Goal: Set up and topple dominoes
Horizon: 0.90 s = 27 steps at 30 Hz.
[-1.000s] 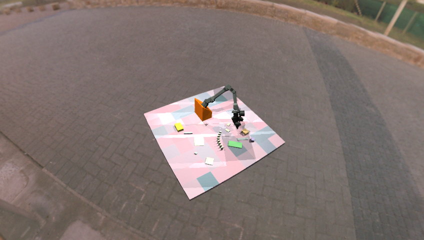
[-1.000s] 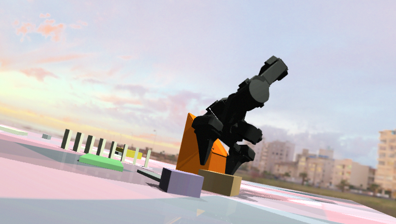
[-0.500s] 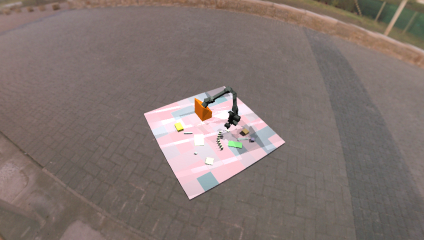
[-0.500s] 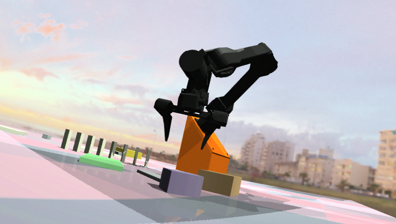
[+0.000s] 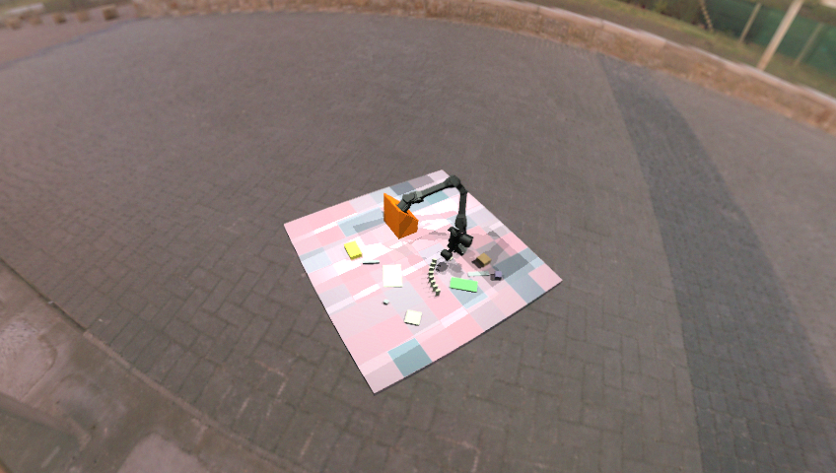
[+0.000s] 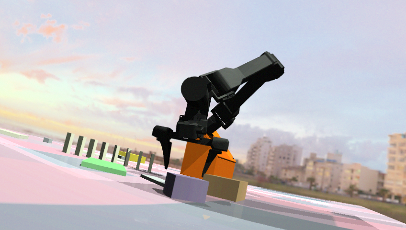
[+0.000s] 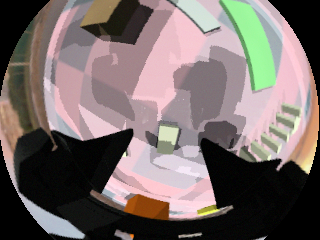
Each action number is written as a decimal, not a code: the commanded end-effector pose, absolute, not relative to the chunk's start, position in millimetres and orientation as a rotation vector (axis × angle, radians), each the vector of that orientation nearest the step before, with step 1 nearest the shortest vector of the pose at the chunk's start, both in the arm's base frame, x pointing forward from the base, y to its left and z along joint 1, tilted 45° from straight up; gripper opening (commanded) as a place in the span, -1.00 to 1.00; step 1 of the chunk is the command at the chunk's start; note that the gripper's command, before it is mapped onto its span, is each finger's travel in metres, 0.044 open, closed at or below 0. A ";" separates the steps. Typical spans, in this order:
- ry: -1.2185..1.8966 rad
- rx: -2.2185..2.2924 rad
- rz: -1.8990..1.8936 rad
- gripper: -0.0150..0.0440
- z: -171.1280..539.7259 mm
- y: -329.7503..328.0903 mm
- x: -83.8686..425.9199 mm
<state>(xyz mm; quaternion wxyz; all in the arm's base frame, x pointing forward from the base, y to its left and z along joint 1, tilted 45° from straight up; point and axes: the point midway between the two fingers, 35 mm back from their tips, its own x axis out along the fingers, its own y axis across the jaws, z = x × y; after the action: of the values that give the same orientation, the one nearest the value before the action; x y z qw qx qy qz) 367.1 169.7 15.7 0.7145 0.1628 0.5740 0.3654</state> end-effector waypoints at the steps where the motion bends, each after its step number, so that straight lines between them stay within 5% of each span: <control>1: 1.265 0.367 0.795 1.00 11.6 172.3 369.3; 15: 1.265 0.368 0.796 1.00 1.5 183.0 370.0; 27: 1.265 0.368 0.796 -0.07 1.5 183.0 370.0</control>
<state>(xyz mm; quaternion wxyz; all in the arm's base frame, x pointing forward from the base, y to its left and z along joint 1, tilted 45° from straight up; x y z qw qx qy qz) 369.8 183.3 2.2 0.7182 0.1650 0.5707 0.3623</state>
